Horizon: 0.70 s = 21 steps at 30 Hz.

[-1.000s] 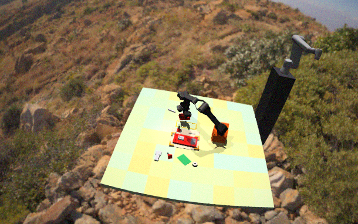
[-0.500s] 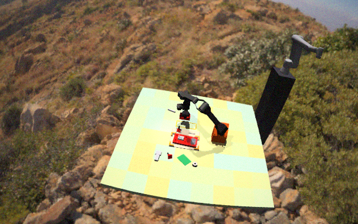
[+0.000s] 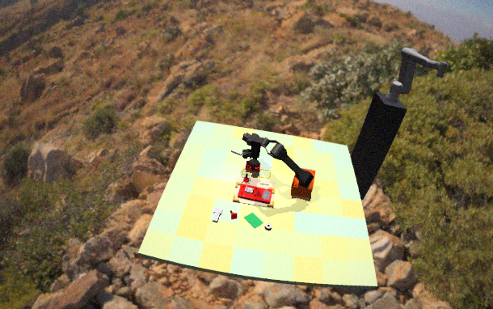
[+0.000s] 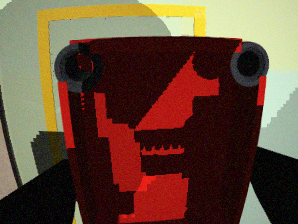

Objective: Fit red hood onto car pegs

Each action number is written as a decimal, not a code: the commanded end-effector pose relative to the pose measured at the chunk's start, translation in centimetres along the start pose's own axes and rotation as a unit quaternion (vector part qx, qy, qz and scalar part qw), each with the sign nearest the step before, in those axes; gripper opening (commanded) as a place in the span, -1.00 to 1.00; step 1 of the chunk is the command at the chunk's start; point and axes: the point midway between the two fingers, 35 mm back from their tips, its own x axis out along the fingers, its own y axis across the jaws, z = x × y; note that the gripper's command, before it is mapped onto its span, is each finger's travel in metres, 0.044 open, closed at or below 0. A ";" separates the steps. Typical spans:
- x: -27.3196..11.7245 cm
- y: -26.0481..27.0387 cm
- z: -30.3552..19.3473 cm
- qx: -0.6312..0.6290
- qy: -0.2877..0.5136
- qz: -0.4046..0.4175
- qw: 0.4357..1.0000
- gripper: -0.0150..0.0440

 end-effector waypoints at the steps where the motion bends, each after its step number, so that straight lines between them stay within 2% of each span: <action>1: 2.0 0.1 -0.4 0.007 0.003 0.005 1.000 -0.49; 4: 2.1 0.1 -0.5 0.007 0.003 0.005 1.000 -0.49; 21: 2.0 0.3 -0.5 0.002 0.009 0.005 1.000 1.00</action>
